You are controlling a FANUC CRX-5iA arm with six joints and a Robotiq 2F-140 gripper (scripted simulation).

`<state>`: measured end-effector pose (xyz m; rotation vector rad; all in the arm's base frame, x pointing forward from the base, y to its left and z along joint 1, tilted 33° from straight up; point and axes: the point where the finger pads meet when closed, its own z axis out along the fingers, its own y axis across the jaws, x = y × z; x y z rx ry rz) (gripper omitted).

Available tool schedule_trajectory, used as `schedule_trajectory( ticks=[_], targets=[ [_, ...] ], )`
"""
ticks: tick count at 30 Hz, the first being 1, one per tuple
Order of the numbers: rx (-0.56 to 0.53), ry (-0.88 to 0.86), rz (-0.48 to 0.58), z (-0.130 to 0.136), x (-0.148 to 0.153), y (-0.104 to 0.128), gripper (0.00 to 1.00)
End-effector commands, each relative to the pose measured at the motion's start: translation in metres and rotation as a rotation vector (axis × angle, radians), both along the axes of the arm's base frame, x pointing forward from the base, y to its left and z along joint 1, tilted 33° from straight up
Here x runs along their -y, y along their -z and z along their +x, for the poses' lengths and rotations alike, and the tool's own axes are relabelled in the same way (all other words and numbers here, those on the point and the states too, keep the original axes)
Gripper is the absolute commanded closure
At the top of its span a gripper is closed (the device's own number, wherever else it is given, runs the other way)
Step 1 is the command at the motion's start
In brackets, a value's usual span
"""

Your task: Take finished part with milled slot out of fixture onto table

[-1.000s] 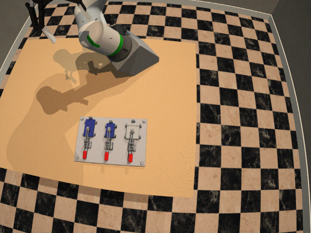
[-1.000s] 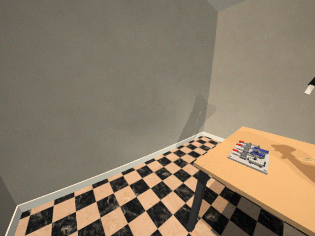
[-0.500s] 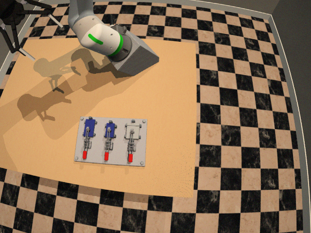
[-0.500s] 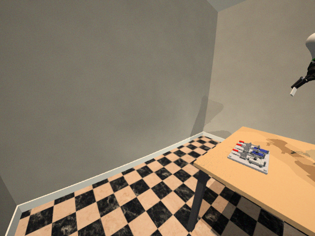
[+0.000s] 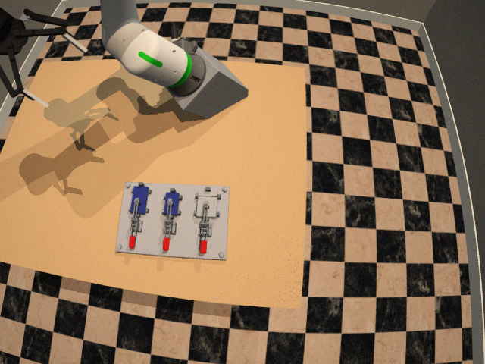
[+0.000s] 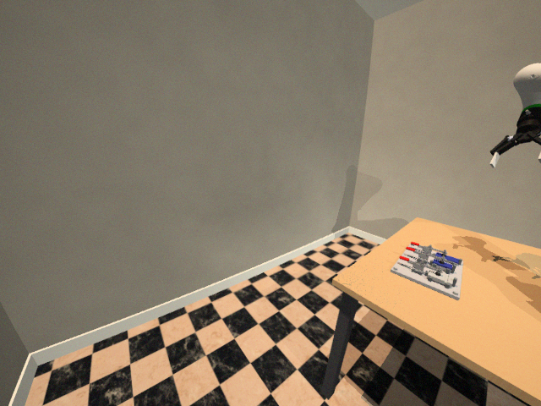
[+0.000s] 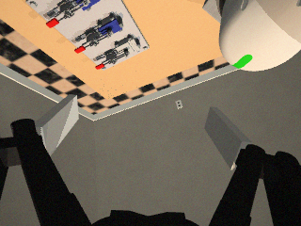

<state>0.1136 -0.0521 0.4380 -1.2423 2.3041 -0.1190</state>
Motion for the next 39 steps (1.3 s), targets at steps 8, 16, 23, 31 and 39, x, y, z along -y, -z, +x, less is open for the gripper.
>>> schedule_trajectory(
  ticks=[8, 16, 23, 31, 39],
  targets=[
    [-0.001, 0.000, -0.001, 0.000, 0.000, 0.000, 0.00],
    [-0.001, 0.000, -0.001, 0.000, 0.000, 0.000, 0.00],
    [-0.016, -0.161, -0.051, 0.024, 0.023, 0.001, 0.00],
    [-0.038, -0.397, -0.126, 0.065, 0.049, 0.009, 0.00],
    [-0.058, -0.659, -0.210, 0.117, 0.065, 0.023, 0.00]
  ],
)
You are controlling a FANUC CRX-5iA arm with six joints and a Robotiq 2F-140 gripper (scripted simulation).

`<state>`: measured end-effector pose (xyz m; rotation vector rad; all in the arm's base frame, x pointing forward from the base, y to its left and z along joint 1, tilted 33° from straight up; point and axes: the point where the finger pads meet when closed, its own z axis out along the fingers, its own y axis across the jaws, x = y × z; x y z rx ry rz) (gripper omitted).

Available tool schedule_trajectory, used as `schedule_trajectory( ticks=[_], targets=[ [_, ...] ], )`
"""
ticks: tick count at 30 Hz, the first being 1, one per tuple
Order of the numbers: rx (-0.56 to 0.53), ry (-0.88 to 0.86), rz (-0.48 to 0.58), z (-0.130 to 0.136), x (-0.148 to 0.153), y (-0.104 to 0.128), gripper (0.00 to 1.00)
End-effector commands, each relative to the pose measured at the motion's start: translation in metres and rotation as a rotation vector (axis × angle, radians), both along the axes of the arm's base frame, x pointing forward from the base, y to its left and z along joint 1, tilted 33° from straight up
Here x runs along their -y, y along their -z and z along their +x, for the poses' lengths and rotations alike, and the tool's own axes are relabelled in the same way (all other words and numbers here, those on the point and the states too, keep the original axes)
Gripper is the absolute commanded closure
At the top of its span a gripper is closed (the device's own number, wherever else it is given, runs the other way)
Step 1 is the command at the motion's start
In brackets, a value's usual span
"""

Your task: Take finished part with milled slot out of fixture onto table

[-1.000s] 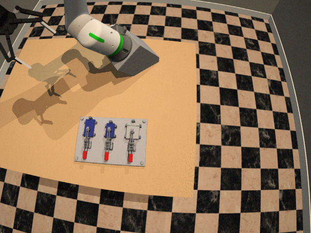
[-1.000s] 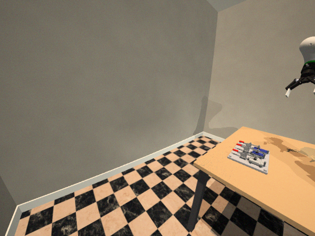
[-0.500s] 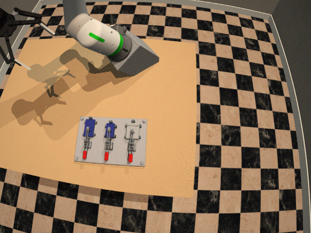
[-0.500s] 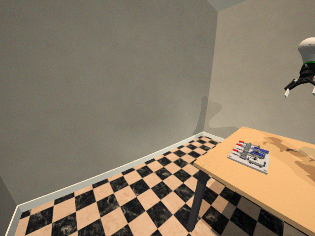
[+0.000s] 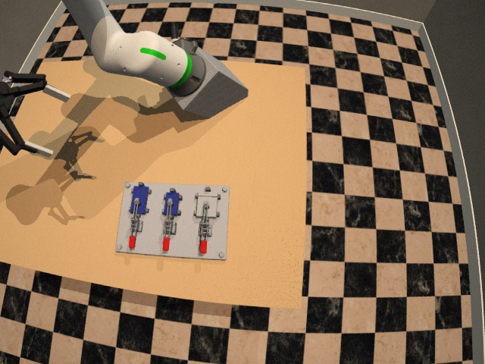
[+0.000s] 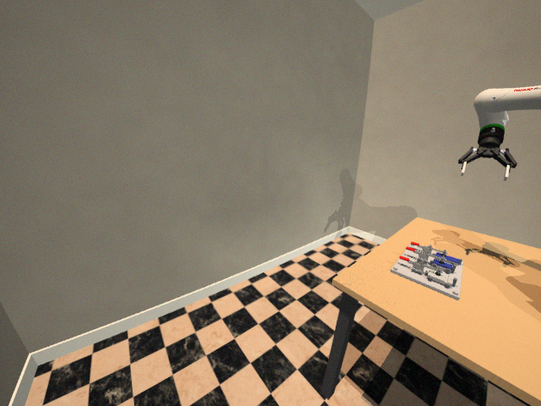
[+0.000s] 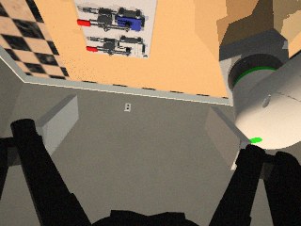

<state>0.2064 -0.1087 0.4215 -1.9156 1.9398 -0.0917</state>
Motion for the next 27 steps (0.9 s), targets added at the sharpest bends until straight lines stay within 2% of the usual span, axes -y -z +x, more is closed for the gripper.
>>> schedule_trajectory(
  ticks=[1, 11, 13, 14, 27],
  targets=[
    [-0.017, -0.156, -0.060, 0.031, 0.010, 0.008, 0.00],
    [-0.039, -0.519, -0.173, 0.108, 0.009, 0.037, 0.00],
    [-0.039, -0.519, -0.173, 0.108, 0.009, 0.037, 0.00],
    [-0.044, -0.625, -0.204, 0.130, 0.004, 0.047, 0.00],
    [-0.062, -1.107, -0.343, 0.223, -0.040, 0.096, 0.00]
  ],
)
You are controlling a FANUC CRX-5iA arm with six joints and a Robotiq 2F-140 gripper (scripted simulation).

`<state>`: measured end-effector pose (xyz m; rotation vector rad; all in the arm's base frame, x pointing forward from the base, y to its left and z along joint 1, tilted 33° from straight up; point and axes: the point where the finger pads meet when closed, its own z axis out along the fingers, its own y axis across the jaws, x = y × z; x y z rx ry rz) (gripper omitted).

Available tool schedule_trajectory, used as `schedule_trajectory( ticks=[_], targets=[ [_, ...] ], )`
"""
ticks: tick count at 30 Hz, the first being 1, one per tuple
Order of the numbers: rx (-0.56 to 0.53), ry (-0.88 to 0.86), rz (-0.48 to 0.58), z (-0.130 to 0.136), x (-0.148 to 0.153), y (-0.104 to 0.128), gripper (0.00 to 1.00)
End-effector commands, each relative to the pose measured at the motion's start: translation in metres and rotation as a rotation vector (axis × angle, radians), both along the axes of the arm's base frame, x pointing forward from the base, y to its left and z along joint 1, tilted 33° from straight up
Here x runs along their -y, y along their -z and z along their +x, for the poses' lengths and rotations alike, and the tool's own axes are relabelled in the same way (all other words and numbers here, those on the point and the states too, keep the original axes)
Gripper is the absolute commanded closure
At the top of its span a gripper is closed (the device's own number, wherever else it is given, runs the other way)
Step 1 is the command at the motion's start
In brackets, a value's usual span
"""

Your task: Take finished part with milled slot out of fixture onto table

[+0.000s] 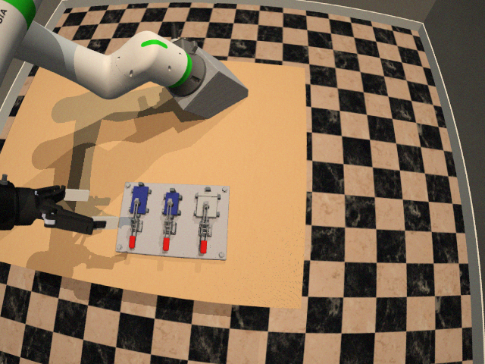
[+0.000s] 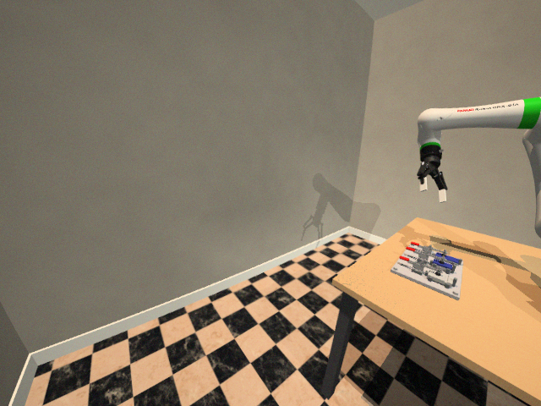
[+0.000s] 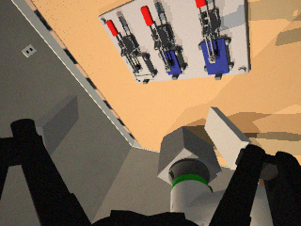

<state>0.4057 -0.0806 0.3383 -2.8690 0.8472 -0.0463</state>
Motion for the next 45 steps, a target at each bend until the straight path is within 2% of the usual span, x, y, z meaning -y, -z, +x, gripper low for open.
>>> schedule_trajectory(
  ticks=[1, 3, 4, 12, 14, 18, 20, 22, 33, 35, 37, 39, 45],
  targets=[
    [-0.009, -0.161, -0.046, 0.031, -0.017, 0.017, 0.00],
    [-0.009, -0.161, -0.046, 0.031, -0.017, 0.017, 0.00],
    [-0.014, -0.271, -0.076, 0.049, -0.033, 0.030, 0.00],
    [-0.028, -0.531, -0.142, 0.089, -0.074, 0.061, 0.00],
    [-0.063, -0.540, -0.205, 0.079, -0.096, 0.084, 0.00],
    [-0.085, -0.509, -0.261, 0.064, -0.107, 0.101, 0.00],
    [-0.085, -0.509, -0.261, 0.064, -0.107, 0.101, 0.00],
    [-0.098, -0.474, -0.339, 0.045, -0.120, 0.122, 0.00],
    [-0.099, -0.470, -0.349, 0.043, -0.122, 0.125, 0.00],
    [-0.091, -0.442, -0.428, 0.025, -0.131, 0.144, 0.00],
    [-0.091, -0.442, -0.428, 0.025, -0.131, 0.144, 0.00],
    [-0.068, -0.422, -0.497, 0.010, -0.138, 0.159, 0.00],
    [-0.068, -0.422, -0.497, 0.010, -0.138, 0.159, 0.00]
  ],
)
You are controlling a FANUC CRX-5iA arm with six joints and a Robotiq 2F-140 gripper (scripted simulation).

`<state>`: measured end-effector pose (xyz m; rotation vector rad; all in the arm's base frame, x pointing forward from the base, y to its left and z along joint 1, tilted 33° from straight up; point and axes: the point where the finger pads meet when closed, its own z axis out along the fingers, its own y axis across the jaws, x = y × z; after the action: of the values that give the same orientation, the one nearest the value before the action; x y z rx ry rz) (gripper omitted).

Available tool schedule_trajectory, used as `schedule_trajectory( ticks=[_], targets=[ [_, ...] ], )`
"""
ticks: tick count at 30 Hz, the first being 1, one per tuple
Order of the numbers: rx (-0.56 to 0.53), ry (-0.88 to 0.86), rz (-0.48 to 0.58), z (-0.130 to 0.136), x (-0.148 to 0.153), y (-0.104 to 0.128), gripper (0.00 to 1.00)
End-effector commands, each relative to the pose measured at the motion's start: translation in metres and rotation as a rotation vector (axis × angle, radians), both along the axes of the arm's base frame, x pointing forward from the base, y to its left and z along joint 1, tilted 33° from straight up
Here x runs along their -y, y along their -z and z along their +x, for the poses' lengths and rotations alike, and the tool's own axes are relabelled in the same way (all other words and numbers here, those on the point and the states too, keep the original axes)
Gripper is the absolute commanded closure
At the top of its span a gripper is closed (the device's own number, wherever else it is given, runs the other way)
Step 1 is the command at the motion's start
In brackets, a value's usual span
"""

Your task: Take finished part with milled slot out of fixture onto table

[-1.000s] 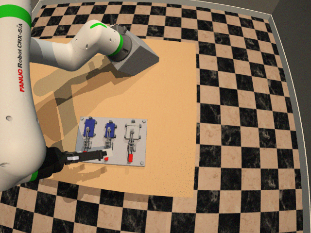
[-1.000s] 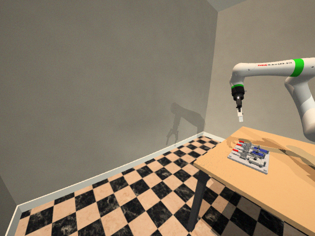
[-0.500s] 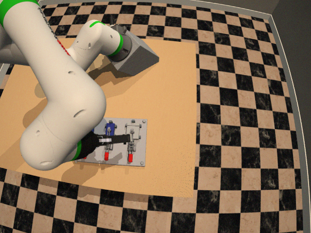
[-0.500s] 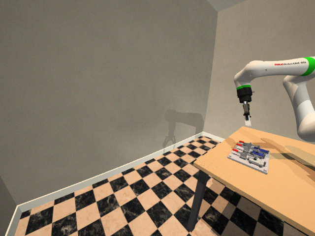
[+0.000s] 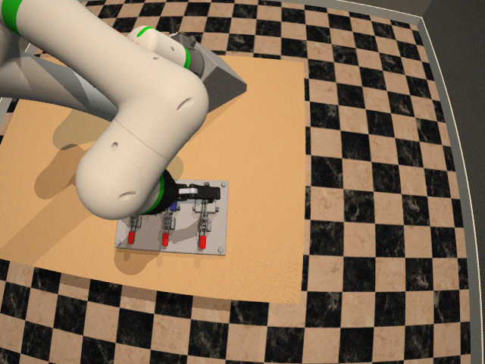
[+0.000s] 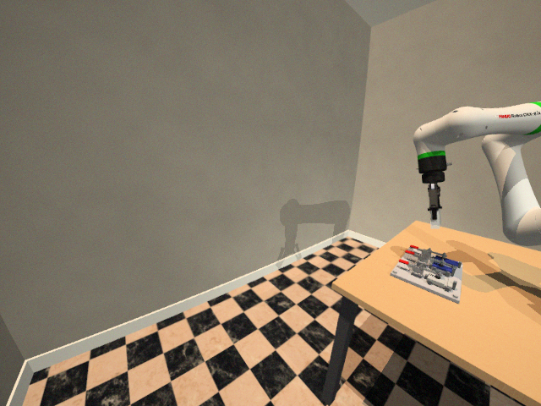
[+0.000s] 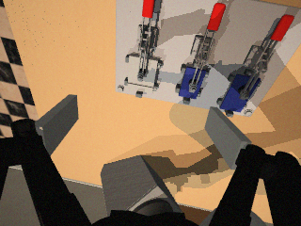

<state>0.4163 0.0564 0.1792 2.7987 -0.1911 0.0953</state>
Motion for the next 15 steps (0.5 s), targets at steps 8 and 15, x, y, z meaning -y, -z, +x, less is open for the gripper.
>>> schedule_trajectory(
  ticks=[8, 15],
  targets=[
    [0.070, 0.002, -0.075, -0.018, -0.008, 0.020, 0.00],
    [0.181, -0.017, -0.145, -0.038, -0.015, 0.044, 0.00]
  ],
)
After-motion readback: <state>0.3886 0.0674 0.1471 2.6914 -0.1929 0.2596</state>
